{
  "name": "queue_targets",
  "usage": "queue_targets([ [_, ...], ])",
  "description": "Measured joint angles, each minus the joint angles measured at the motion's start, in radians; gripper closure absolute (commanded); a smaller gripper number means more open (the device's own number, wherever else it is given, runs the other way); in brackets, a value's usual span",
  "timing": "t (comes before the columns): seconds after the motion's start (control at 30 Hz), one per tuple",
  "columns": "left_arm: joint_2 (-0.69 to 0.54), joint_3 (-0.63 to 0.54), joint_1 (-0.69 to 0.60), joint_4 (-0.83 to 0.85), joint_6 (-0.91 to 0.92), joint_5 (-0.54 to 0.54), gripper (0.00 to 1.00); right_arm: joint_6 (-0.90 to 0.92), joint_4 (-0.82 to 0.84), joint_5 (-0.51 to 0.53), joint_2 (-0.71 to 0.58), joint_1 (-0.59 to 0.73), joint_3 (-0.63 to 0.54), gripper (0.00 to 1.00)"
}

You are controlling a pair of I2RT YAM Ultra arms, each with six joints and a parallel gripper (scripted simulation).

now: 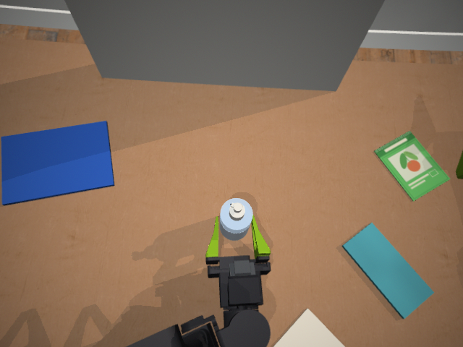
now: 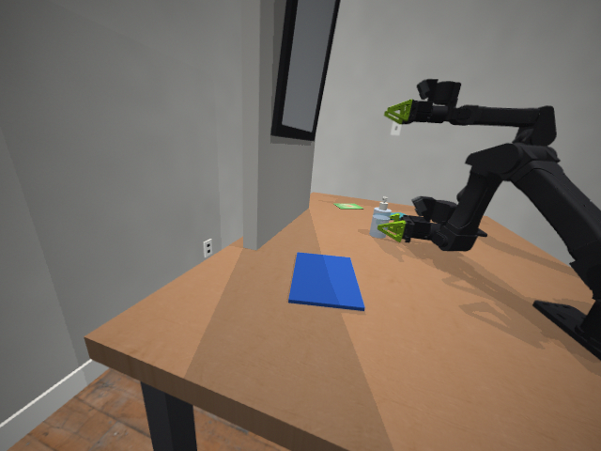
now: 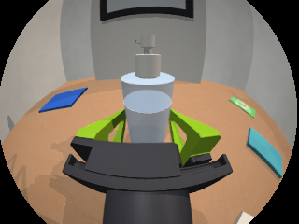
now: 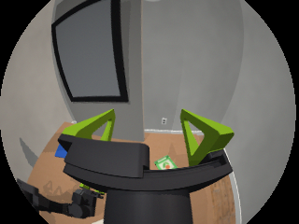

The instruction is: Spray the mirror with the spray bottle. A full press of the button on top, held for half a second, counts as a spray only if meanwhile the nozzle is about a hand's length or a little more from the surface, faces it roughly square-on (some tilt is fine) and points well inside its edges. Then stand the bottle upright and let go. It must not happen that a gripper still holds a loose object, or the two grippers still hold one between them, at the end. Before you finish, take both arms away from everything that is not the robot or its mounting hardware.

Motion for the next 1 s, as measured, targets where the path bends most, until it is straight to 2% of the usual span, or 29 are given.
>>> queue_targets([
  [0.63,-0.007,-0.007,-0.001,-0.01,0.0,0.001,1.0,0.0,0.0,0.0,0.0,0.0,0.0,0.0],
  [1.0,-0.069,-0.023,-0.001,-0.047,0.0,0.0,1.0,0.0,0.0,0.0,0.0,0.0,0.0,0.0],
])
